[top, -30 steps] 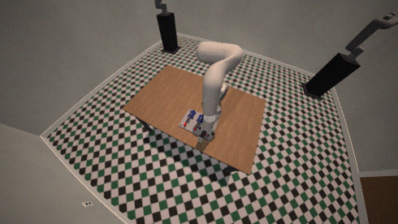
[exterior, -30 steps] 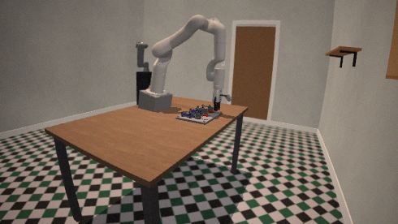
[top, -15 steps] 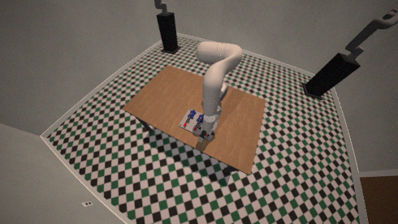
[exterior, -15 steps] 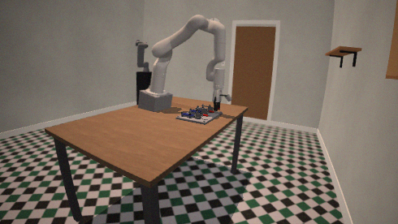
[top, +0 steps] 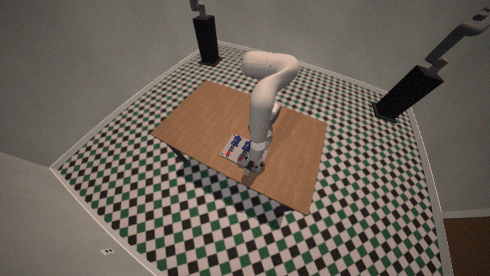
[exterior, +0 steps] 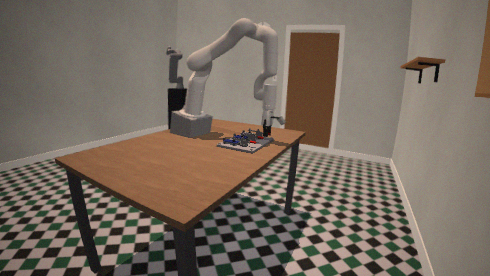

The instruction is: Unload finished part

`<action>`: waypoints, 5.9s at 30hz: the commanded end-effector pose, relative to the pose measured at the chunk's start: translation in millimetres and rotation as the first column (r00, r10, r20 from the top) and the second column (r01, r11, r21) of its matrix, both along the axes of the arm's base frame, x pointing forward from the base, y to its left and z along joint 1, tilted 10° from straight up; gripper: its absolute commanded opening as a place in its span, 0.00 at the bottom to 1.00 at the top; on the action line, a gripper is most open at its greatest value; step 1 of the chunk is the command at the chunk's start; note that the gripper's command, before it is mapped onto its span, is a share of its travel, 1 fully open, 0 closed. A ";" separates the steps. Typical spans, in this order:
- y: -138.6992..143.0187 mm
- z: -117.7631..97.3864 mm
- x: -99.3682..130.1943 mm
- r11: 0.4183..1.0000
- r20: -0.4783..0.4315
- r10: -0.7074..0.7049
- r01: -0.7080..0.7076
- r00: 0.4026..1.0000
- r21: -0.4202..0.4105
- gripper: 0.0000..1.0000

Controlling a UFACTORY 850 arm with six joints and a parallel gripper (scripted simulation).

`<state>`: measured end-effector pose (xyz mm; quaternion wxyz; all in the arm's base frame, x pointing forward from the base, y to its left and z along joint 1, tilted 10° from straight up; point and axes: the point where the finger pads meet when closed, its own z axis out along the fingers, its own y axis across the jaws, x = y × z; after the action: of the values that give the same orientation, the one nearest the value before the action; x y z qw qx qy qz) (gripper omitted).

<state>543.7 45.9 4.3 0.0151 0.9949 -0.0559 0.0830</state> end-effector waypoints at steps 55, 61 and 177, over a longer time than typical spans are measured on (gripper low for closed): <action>0.1 0.7 0.7 1.000 0.001 0.000 0.000 1.000 0.000 0.00; 0.1 0.7 0.7 1.000 0.001 0.000 0.000 1.000 0.000 0.00; 6.3 25.4 -49.7 1.000 0.001 0.000 0.000 1.000 0.000 0.00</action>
<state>494.0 52.0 29.5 0.0154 0.9952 -0.0559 0.0788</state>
